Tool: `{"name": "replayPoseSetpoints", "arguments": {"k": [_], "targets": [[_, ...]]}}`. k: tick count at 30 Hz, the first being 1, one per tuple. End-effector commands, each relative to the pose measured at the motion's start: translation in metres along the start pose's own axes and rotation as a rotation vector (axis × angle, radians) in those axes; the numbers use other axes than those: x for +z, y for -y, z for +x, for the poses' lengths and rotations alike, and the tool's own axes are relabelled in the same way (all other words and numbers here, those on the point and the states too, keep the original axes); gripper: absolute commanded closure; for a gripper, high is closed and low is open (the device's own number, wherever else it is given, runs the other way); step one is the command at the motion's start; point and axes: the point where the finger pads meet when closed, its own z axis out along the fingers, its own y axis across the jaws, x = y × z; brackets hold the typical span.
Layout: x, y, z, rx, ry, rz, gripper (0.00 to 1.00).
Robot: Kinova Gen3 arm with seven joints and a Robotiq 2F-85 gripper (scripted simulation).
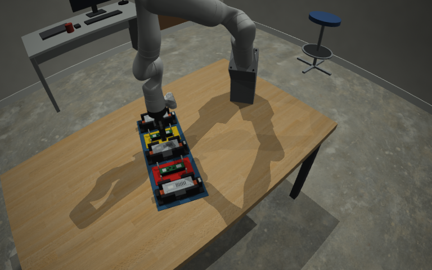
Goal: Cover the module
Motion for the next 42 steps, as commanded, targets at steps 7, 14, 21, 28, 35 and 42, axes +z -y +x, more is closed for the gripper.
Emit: {"name": "replayPoseSetpoints", "arguments": {"k": [7, 14, 21, 28, 35, 42], "targets": [[0.0033, -0.0016, -0.0016, -0.010, 0.003, 0.000, 0.00], [0.0053, -0.0012, -0.0011, -0.007, 0.002, 0.000, 0.00], [0.0068, -0.0016, -0.0016, -0.010, 0.003, 0.000, 0.00], [0.0052, -0.0004, -0.0001, 0.000, 0.000, -0.001, 0.00], [0.0052, -0.0004, -0.0001, 0.000, 0.000, -0.001, 0.00], [0.0053, 0.0056, -0.0002, -0.001, 0.000, 0.000, 0.00]]}}
